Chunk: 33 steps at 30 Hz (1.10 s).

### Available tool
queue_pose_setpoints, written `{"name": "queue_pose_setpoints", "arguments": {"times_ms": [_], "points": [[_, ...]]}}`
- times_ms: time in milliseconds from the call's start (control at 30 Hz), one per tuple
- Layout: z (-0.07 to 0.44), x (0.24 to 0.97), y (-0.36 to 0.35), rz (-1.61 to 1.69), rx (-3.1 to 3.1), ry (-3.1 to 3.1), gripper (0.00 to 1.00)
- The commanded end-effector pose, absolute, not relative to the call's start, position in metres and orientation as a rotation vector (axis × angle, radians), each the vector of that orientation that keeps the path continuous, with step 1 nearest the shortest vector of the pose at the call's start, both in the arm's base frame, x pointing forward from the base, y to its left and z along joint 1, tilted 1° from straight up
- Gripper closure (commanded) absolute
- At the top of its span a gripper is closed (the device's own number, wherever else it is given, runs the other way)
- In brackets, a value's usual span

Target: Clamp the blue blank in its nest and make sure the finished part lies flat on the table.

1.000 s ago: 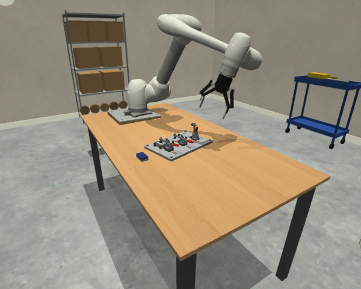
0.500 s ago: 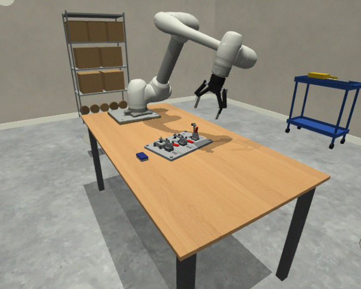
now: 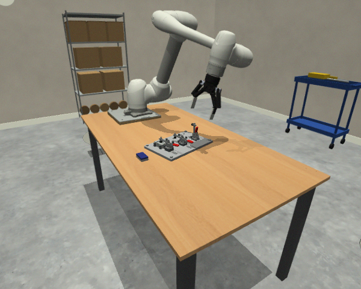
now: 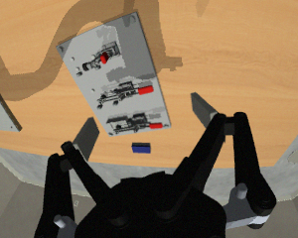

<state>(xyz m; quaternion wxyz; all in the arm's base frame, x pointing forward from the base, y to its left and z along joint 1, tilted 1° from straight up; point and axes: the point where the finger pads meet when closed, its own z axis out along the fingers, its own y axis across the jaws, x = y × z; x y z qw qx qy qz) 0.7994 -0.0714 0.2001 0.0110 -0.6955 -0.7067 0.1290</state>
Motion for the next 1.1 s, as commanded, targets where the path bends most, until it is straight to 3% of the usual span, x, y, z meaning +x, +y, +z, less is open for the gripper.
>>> {"name": "queue_pose_setpoints", "arguments": {"times_ms": [0, 1067], "points": [[0.201, 0.798, -0.073, 0.389, -2.186, -2.189, 0.0], [0.199, 0.76, -0.13, 0.274, -2.62, -1.702, 0.0]]}}
